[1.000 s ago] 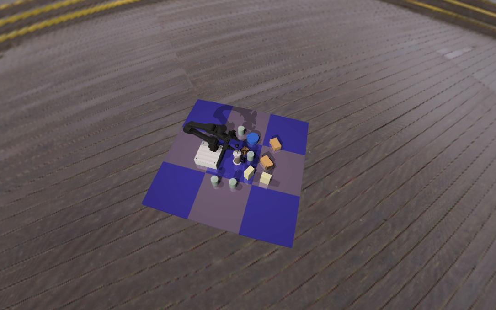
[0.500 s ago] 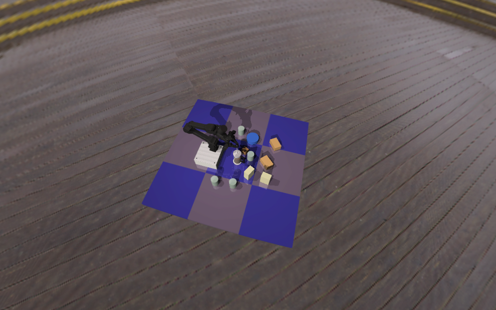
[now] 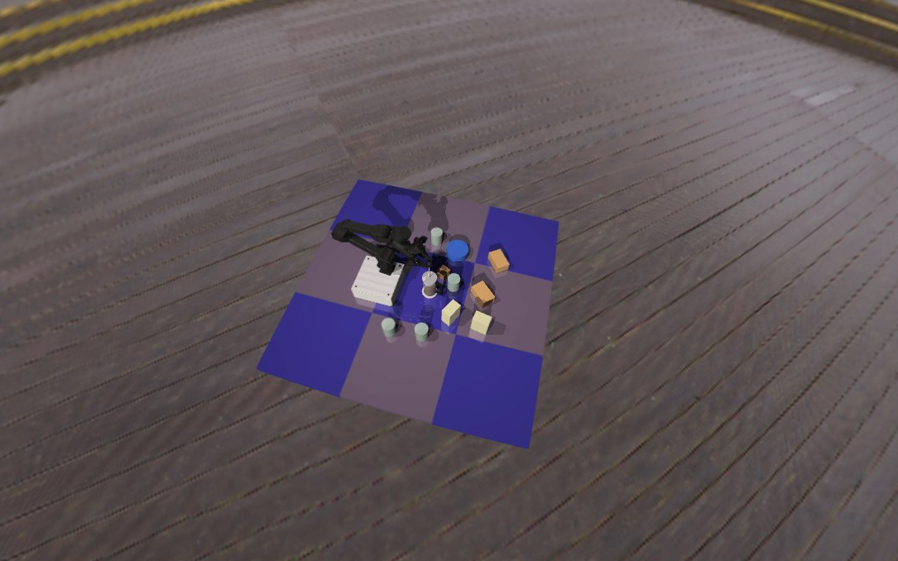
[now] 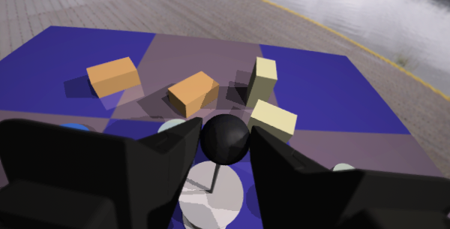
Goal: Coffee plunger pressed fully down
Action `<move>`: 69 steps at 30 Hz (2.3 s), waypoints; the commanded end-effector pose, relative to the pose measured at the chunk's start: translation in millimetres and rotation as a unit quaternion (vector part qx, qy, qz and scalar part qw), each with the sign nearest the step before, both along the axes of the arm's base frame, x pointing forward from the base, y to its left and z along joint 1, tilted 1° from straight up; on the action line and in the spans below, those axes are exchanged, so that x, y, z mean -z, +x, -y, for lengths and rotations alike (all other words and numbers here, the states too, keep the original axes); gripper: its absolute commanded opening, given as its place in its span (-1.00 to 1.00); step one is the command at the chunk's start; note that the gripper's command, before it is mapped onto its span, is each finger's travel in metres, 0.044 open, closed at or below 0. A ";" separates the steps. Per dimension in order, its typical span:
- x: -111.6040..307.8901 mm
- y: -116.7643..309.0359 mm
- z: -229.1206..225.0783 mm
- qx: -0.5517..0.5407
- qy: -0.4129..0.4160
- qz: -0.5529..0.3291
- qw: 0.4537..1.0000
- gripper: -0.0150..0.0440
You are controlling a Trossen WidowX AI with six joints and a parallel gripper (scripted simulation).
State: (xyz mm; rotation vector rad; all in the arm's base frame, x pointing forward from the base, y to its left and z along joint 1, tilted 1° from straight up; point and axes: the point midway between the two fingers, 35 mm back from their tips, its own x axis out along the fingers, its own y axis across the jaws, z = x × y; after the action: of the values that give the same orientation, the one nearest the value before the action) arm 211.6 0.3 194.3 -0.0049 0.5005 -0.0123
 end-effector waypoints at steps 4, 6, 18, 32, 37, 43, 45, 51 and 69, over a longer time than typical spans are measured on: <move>17.8 0.1 0.1 -0.001 -0.001 -0.008 1.000 -0.08; 21.0 0.4 0.1 -0.001 -0.001 -0.008 1.000 -0.08; 40.2 1.8 0.3 -0.001 -0.001 -0.007 1.000 -0.08; 62.5 4.2 0.6 -0.001 -0.001 -0.007 1.000 -0.08; 70.6 5.4 0.8 -0.001 -0.001 -0.007 1.000 -0.08; 80.1 7.4 1.0 -0.001 -0.001 -0.007 1.000 -0.08; 83.2 8.3 1.1 -0.001 -0.001 -0.007 1.000 -0.08; 90.3 12.5 1.4 -0.001 -0.001 -0.007 1.000 -0.08; 88.3 22.7 1.6 -0.001 -0.001 -0.006 1.000 -0.08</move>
State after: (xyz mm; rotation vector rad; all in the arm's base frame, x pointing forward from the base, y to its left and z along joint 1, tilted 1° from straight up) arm 235.2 -1.2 122.1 -0.0031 0.4624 -0.0128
